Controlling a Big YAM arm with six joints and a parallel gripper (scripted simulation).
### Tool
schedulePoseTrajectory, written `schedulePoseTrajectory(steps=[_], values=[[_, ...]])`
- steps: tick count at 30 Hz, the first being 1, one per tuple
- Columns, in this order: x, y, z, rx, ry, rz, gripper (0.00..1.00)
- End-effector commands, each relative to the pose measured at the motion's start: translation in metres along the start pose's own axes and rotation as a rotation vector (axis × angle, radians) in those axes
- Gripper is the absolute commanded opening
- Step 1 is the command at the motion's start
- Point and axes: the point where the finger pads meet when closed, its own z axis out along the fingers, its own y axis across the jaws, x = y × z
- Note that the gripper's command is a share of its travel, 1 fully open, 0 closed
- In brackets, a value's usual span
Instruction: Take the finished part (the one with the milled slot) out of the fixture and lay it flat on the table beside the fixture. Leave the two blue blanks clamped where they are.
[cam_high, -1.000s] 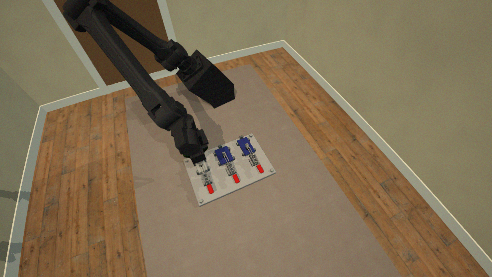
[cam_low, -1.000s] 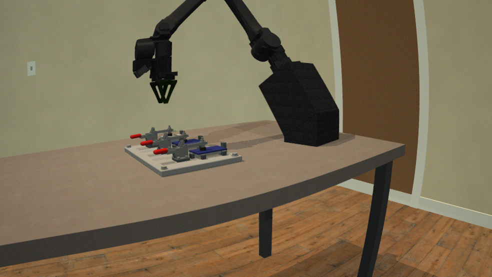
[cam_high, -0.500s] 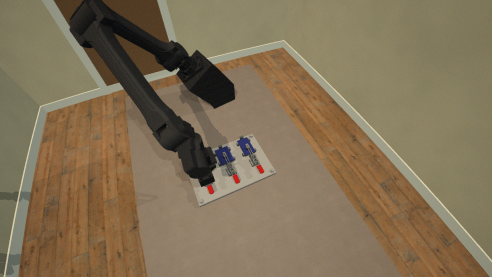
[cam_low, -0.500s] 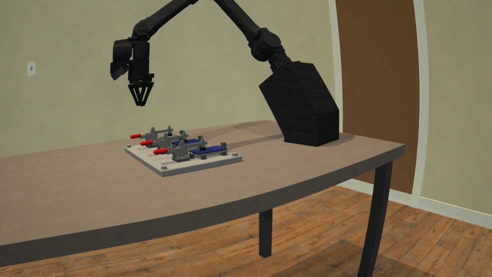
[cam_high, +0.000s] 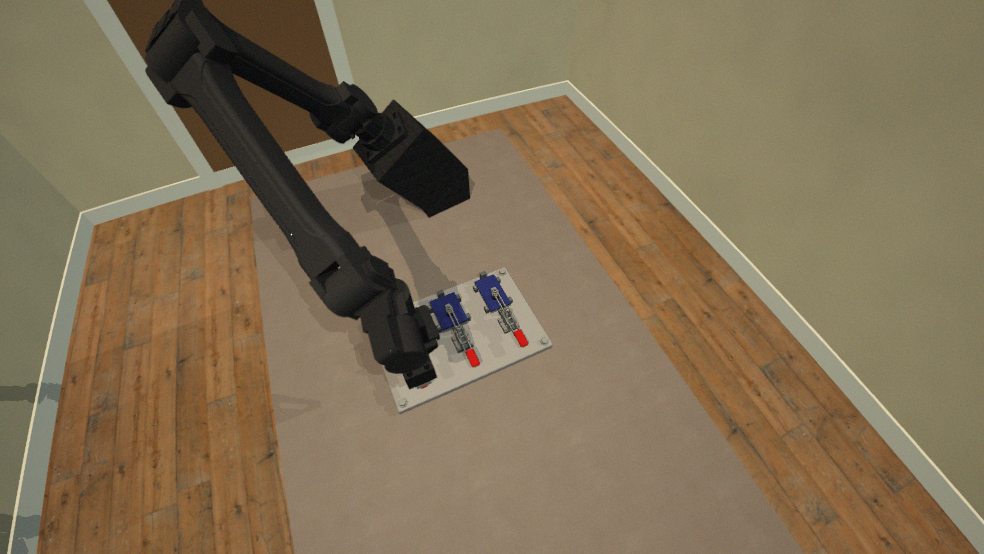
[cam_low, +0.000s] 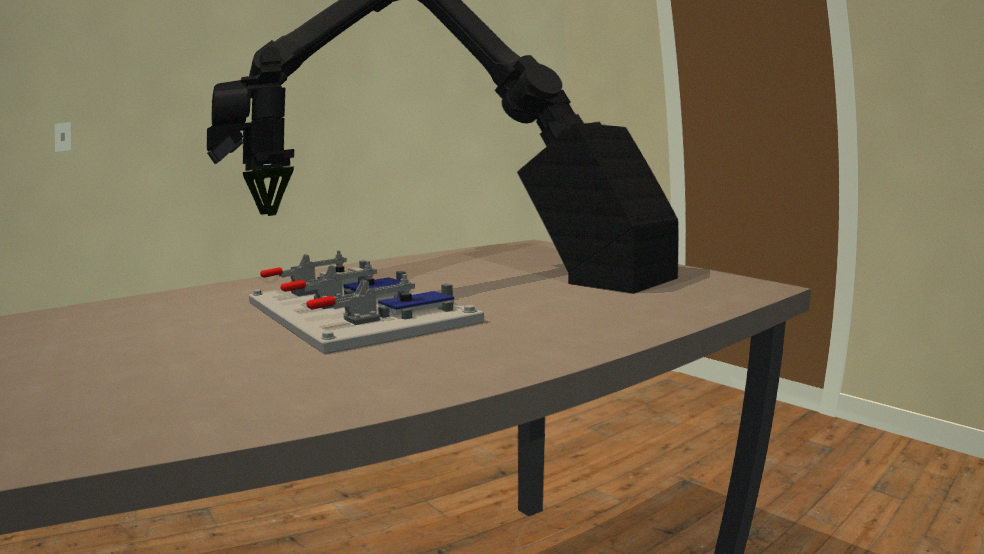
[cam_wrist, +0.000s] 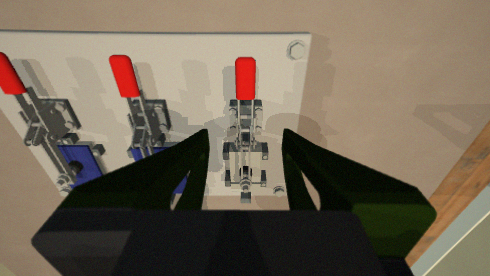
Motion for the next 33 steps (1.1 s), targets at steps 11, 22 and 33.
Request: schedulePoseTrajectory(steps=[11, 22, 33], values=[[0.004, 0.002, 0.035, -0.002, 0.019, -0.01, 0.45], [0.003, 0.001, 0.07, -0.002, 0.015, -0.008, 0.45], [0.002, 0.0, 0.088, -0.001, 0.013, -0.006, 0.45]])
